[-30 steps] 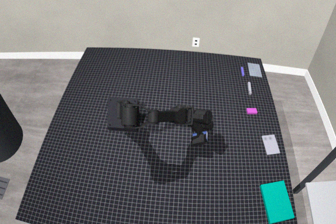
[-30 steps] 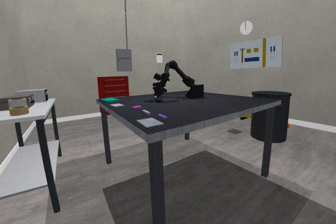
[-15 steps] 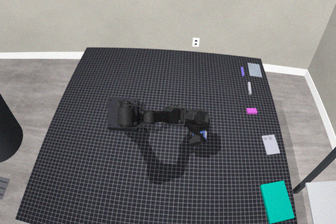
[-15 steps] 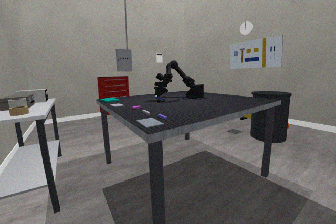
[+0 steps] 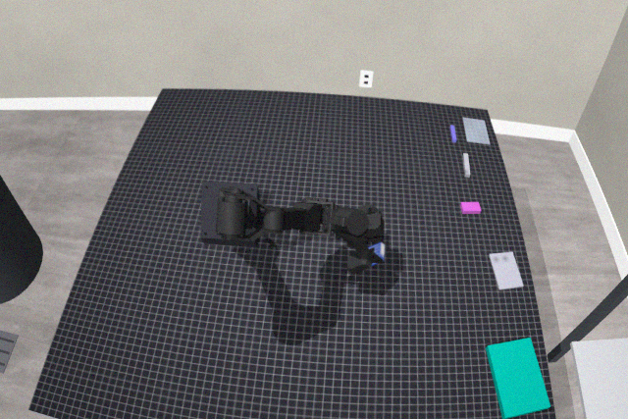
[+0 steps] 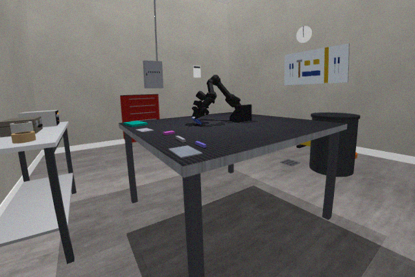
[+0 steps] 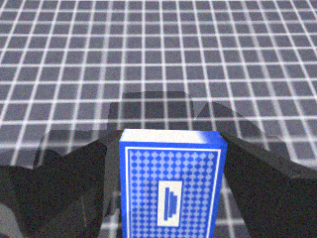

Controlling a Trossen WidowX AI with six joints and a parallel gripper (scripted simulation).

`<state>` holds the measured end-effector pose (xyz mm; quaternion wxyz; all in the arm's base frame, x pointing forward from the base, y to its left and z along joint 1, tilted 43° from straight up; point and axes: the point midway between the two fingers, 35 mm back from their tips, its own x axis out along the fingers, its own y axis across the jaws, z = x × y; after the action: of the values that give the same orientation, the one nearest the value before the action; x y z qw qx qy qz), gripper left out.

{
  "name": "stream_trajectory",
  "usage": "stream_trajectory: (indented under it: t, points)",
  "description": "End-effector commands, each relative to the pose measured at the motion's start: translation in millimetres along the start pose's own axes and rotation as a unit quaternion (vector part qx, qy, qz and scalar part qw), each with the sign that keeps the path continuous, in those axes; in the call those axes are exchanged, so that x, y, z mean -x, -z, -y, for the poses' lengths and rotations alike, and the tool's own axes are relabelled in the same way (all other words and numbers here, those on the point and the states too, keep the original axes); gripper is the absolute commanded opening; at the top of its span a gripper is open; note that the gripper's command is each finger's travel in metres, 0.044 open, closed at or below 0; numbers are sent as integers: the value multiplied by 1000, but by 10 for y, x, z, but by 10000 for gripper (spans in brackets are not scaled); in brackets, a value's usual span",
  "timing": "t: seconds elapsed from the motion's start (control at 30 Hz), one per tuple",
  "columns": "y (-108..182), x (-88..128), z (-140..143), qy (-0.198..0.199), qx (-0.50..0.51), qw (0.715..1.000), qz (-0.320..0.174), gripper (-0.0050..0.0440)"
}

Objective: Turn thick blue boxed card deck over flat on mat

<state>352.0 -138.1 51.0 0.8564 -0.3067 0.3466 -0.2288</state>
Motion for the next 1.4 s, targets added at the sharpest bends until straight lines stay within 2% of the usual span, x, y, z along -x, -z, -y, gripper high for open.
stream_trajectory:
  t: [0.0, 0.27, 0.57, 0.8, 1.1, 1.37]
  points:
    - [16, 23, -9, -2, 3, 999, 34, 261]
    - [46, 82, -7, -1, 3, 999, 52, 261]
    - [72, 122, -6, -1, 3, 994, 111, 261]
    - [105, 163, -7, -1, 3, 993, 117, 261]
    - [135, 199, -5, -1, 3, 985, 175, 261]
    - [176, 271, 0, 0, 2, 985, 175, 261]
